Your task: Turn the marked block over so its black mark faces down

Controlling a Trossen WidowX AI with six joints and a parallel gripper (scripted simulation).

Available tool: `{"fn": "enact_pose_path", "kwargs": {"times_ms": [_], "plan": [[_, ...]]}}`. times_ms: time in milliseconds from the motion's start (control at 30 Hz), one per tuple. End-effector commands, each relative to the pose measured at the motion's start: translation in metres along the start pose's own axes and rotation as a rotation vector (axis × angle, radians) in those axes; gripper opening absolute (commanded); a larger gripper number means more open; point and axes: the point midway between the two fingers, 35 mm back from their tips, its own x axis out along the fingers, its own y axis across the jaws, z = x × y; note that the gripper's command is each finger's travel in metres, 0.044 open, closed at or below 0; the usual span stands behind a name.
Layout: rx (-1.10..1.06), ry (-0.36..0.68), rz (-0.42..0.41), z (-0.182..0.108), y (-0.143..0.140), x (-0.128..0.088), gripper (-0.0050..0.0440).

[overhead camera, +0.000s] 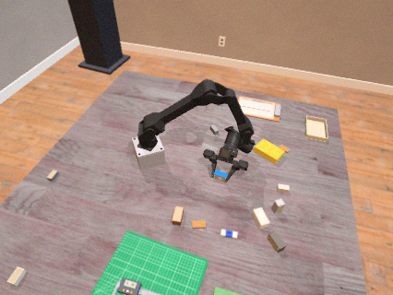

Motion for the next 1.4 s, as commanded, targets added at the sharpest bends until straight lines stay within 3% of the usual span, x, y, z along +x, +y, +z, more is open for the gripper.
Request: {"fn": "enact_pose_path", "kwargs": {"times_ms": [0, 200, 233, 1367], "plan": [[0.031, 0.018, 0.016, 0.0067, 0.0078, -0.0069, 0.0278], [0.031, 0.018, 0.016, 0.0067, 0.0078, -0.0069, 0.0282], [0.031, 0.018, 0.016, 0.0067, 0.0078, -0.0069, 0.044], [0.032, 0.018, 0.016, 0.0069, 0.0078, -0.007, 0.044]]}}
